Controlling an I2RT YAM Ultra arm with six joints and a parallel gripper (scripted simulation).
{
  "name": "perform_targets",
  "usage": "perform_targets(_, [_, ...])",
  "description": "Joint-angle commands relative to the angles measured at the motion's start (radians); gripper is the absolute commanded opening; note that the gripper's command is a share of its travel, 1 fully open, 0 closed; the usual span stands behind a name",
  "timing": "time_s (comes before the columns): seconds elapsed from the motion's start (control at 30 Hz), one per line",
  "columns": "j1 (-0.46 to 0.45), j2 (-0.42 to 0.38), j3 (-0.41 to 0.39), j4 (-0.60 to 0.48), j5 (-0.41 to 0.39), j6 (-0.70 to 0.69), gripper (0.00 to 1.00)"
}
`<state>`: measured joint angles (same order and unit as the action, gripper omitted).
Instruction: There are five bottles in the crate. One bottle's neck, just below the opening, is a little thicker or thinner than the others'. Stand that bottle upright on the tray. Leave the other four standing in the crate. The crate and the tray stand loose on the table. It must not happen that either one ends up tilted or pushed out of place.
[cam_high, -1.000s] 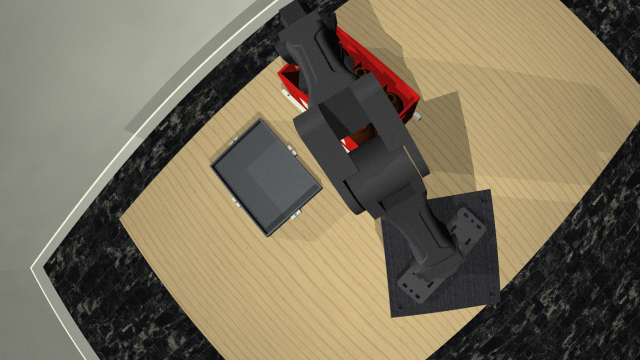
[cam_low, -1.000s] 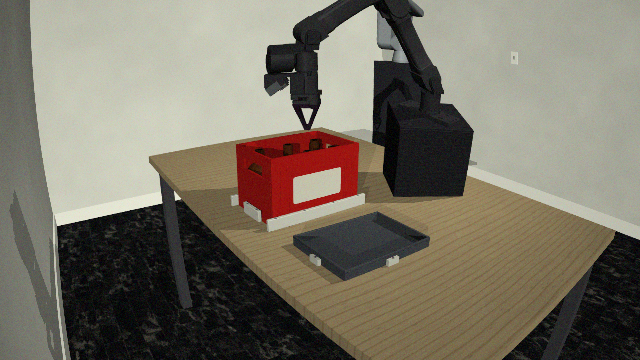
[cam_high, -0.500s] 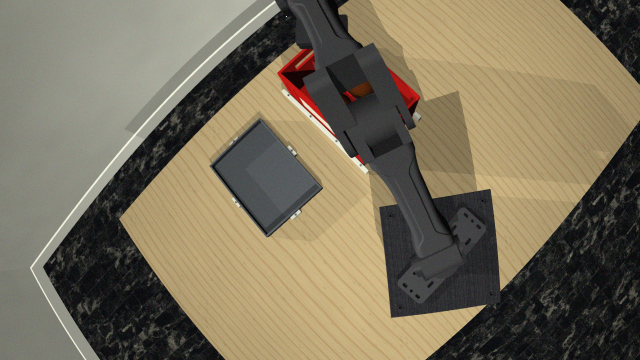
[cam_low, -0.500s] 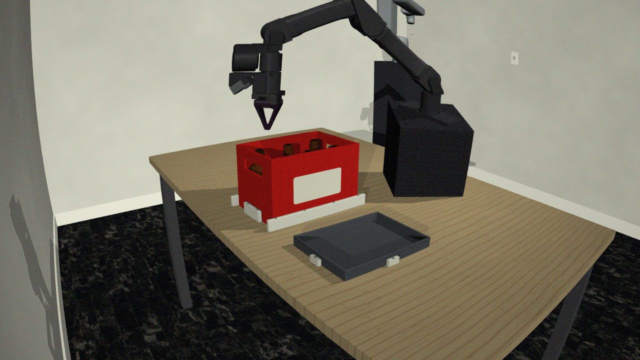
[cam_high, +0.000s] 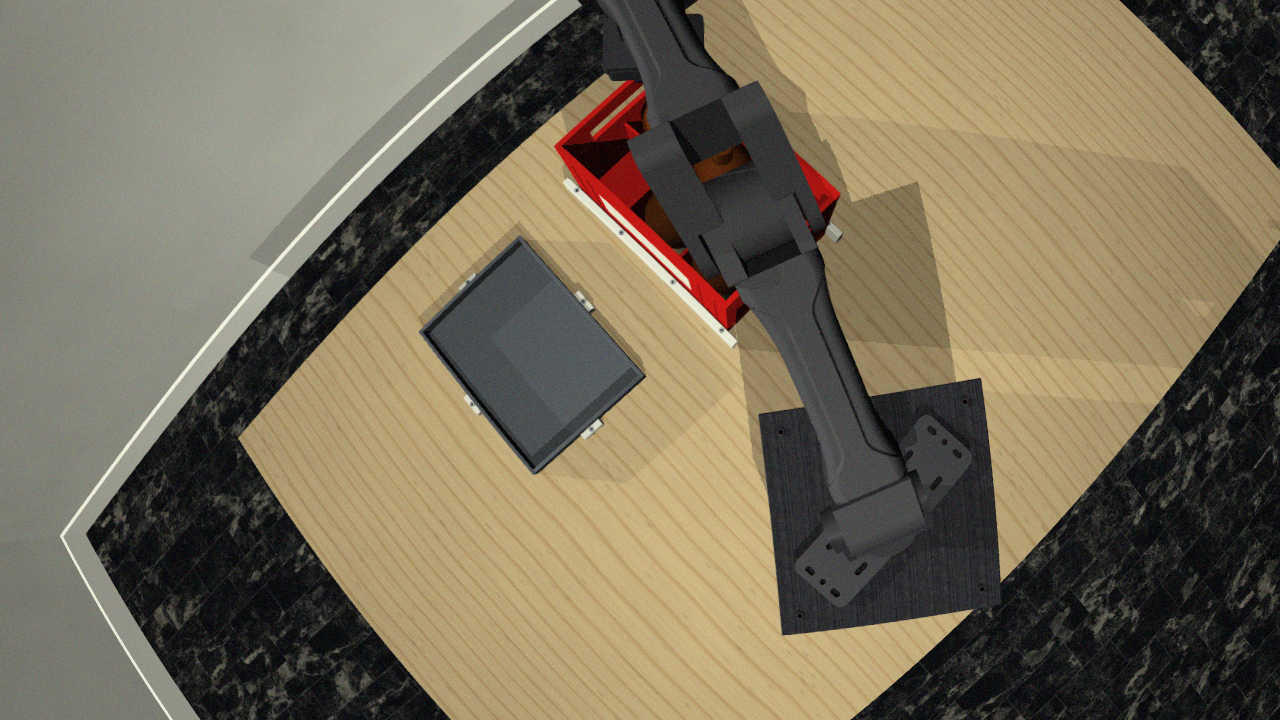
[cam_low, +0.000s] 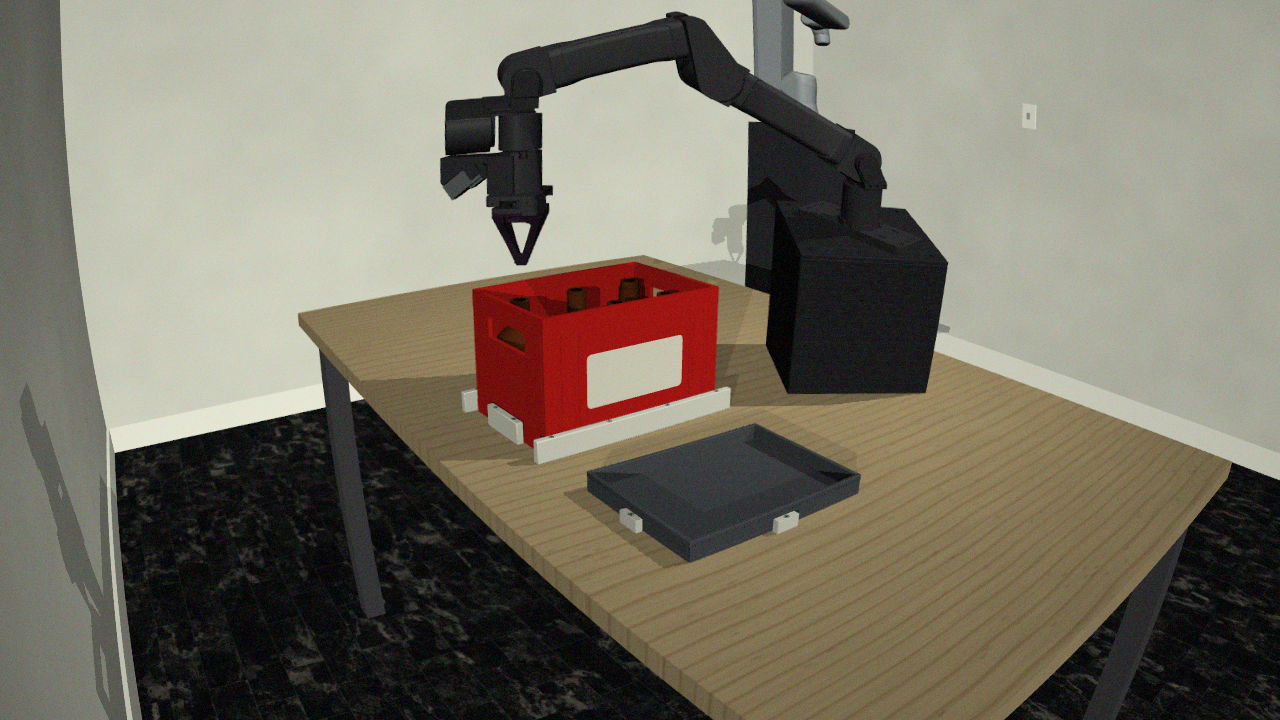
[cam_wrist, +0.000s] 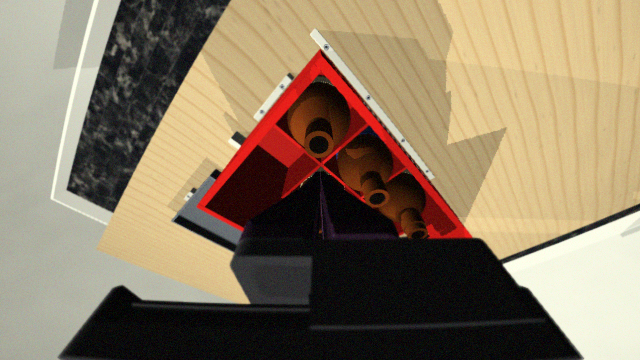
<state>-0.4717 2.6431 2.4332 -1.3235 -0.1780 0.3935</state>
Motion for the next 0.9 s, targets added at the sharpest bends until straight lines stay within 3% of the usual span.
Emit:
perform_targets(0.0, [-0.018, -0.008, 0.05, -0.041, -0.007, -0.01, 0.0])
perform_targets(0.57, [-0.018, -0.005, 0.058, -0.047, -0.007, -0.011, 0.0])
perform_targets(0.6, [-0.018, -0.043, 0.053, -0.045, -0.005, -0.006, 0.61])
perform_targets(0.87, [-0.018, -0.043, 0.053, -0.045, -0.005, -0.006, 0.61])
